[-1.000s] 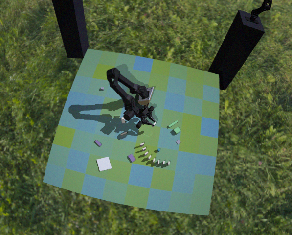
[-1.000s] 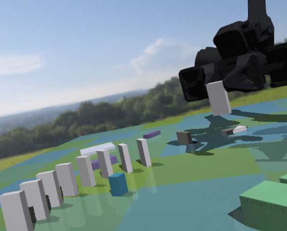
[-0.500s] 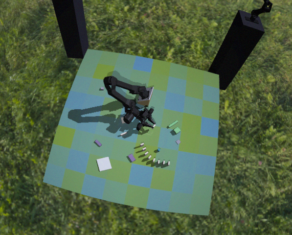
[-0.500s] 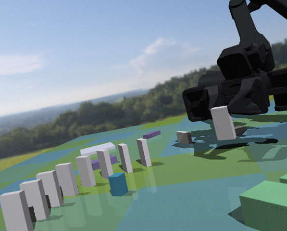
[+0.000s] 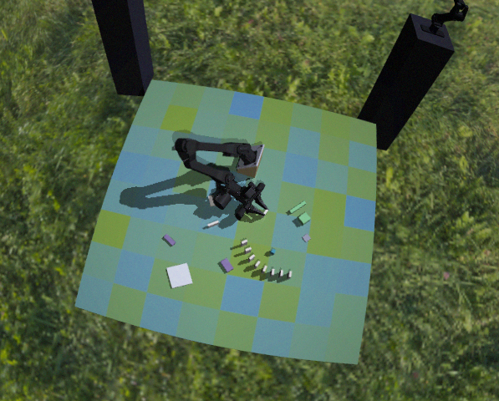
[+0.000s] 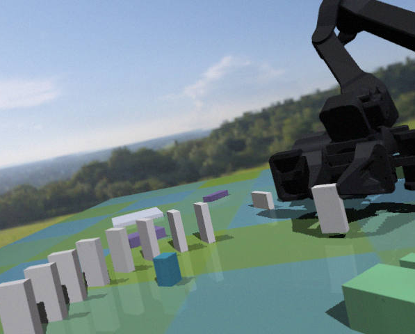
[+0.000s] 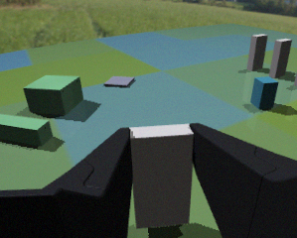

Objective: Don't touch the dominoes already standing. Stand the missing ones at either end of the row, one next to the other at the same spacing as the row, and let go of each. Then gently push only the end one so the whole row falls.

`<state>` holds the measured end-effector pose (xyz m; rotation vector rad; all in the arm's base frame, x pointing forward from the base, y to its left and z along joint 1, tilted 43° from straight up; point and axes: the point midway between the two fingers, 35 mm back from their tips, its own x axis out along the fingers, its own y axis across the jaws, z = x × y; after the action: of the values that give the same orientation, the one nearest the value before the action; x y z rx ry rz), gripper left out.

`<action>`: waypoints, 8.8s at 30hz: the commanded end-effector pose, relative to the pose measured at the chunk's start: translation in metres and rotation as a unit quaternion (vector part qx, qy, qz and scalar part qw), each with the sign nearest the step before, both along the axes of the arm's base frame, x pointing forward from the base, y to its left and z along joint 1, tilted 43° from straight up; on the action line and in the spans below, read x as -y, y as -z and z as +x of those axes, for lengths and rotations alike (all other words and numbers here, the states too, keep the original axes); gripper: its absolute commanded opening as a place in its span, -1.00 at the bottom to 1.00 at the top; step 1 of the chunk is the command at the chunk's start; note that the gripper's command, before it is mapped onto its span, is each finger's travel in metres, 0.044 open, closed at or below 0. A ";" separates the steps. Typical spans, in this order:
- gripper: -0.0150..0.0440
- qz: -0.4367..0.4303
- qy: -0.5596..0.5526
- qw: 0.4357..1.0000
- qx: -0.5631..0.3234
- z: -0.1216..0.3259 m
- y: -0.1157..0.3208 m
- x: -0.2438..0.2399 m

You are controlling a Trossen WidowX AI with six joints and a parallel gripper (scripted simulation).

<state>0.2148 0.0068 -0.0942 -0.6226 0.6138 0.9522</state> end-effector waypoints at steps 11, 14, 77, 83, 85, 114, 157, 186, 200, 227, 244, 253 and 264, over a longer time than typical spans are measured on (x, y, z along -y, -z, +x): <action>0.23 0.001 0.000 1.000 0.003 0.000 0.002 0.001; 0.49 0.001 0.000 1.000 0.003 0.000 0.002 0.001; 1.00 -0.582 0.143 0.747 -0.286 0.021 -0.002 -0.037; 1.00 -0.582 0.144 0.747 -0.286 0.019 0.002 -0.033; 1.00 -0.582 0.144 0.747 -0.286 0.019 0.003 -0.031; -0.13 -0.583 0.144 0.747 -0.286 0.017 0.012 -0.023; -0.13 -0.508 0.394 0.722 -0.255 0.152 -0.117 -0.014; -0.13 -0.511 0.395 0.720 -0.254 0.133 -0.042 0.056; 0.67 -0.511 0.395 0.720 -0.254 0.133 -0.042 0.056; 1.00 -0.497 0.414 0.720 -0.253 0.124 -0.164 0.016; 1.00 -0.482 0.472 0.697 -0.242 0.004 -0.187 0.114; 1.00 -0.483 0.472 0.697 -0.241 -0.004 -0.143 0.154; 1.00 -0.483 0.472 0.696 -0.241 -0.004 -0.133 0.161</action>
<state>0.2142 -0.1506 0.0437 -0.8135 1.7423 -0.3247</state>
